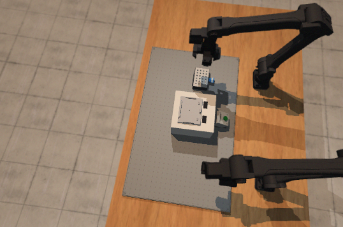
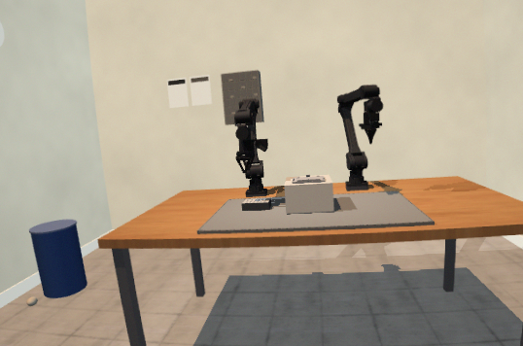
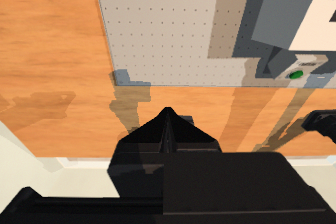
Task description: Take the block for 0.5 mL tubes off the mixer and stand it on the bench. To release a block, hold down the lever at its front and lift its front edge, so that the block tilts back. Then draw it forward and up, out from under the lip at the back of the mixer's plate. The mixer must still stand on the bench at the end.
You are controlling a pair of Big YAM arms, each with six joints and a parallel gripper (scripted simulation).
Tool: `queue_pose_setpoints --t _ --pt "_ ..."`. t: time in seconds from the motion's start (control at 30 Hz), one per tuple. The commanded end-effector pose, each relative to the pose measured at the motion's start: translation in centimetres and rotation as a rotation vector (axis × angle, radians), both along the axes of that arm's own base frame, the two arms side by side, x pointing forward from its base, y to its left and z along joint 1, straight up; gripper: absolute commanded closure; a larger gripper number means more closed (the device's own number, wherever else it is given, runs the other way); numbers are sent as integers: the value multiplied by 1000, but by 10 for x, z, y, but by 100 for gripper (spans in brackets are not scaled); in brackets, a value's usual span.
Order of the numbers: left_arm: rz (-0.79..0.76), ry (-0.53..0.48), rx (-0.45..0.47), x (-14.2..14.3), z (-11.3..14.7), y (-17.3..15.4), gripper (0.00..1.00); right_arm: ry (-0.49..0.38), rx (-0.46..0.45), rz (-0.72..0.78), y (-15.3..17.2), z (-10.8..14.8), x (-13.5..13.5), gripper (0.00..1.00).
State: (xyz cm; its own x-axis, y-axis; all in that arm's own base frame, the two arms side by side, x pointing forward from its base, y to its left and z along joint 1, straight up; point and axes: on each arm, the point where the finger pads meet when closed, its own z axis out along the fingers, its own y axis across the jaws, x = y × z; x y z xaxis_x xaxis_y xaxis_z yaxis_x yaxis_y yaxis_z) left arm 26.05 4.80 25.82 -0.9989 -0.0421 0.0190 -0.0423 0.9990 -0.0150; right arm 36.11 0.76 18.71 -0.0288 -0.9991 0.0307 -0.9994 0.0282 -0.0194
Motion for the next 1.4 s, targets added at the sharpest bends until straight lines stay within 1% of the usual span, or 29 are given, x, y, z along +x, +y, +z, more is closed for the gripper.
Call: queue_pose_setpoints --t 0.0,0.13,0.43,0.5,0.63,1.0,1.23,1.37 --pt "16 -74 15 13 24 6 100 -62 4 6 5 31 11 0" --pt "16 -78 16 14 25 6 100 -51 3 6 5 32 13 0" --pt "16 -83 17 15 28 7 100 -61 3 5 5 52 11 0" --pt "16 -74 15 13 24 6 100 -63 3 5 5 56 10 0" --pt "16 -66 14 12 21 6 100 -61 3 5 4 56 10 0" --pt "15 -22 5 2 4 4 100 -68 2 4 4 80 9 0" --pt "15 -17 4 1 2 4 100 -40 1 4 4 76 9 0" --pt "15 -20 4 2 3 4 100 -43 1 3 3 86 11 0"
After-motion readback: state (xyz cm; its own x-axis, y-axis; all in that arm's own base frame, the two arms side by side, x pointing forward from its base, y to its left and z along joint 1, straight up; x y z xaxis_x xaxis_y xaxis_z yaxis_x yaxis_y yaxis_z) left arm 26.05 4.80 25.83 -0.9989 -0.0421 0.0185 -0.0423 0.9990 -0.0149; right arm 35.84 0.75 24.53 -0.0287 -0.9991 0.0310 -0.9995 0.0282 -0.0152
